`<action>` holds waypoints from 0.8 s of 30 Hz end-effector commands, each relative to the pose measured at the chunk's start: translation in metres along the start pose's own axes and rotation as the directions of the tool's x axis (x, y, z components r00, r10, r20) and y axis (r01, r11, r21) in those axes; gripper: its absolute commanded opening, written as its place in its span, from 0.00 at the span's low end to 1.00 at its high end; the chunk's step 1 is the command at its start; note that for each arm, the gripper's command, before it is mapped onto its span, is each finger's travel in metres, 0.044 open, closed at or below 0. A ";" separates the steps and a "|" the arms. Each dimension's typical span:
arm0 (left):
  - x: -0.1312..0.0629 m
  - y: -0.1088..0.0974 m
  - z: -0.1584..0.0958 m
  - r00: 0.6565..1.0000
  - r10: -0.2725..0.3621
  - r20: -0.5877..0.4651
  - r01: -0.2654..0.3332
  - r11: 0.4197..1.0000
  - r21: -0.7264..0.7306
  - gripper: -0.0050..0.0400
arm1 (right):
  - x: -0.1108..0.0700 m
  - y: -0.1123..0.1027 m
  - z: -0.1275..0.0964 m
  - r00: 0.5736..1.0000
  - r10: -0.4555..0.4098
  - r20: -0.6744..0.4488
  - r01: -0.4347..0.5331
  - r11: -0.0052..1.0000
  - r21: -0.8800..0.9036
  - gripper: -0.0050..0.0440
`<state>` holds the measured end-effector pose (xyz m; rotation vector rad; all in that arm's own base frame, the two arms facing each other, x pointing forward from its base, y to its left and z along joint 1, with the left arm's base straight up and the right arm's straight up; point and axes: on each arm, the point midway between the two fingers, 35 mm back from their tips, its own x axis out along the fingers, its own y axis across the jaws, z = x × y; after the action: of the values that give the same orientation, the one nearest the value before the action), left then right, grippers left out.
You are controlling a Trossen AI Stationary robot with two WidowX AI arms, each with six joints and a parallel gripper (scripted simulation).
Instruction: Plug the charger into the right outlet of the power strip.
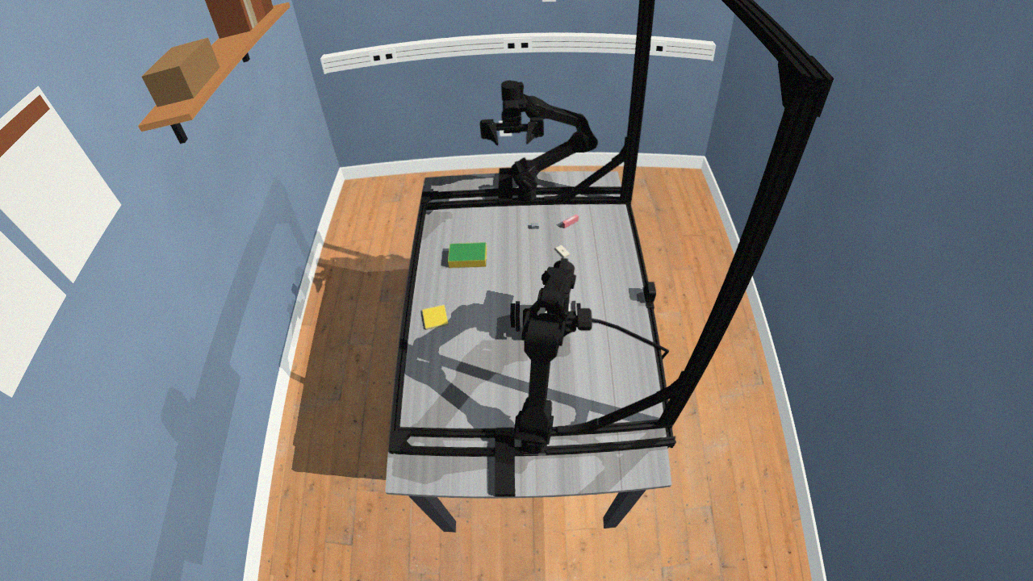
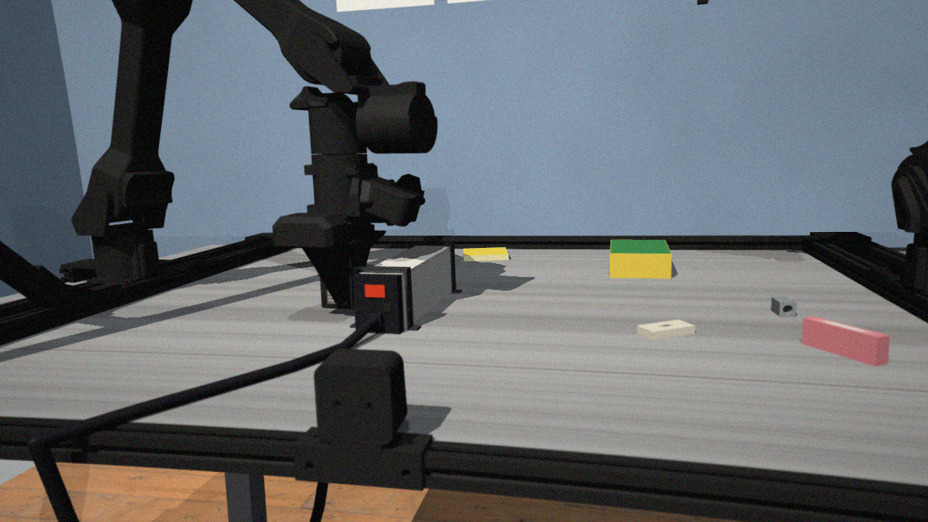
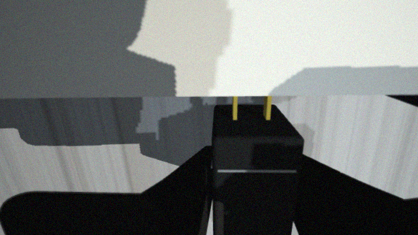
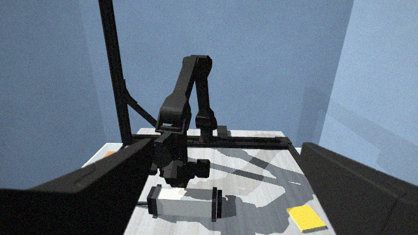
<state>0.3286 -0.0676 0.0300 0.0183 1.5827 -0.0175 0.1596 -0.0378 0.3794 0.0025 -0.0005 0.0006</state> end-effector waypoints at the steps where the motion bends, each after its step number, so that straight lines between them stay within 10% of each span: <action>1: -0.008 -0.003 0.010 0.999 -0.007 0.039 0.007 1.000 -0.002 0.00 | 0.000 0.001 0.003 1.000 -0.001 0.001 0.001 1.000 -0.006 0.92; 24: -0.011 -0.008 0.011 0.999 -0.007 0.039 0.008 1.000 -0.002 0.00 | 0.000 0.001 0.003 1.000 -0.001 0.001 0.001 1.000 -0.006 0.92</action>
<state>0.3287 -0.0703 0.0296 0.0149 1.5901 -0.0102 0.1596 -0.0378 0.3794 0.0025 -0.0005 0.0006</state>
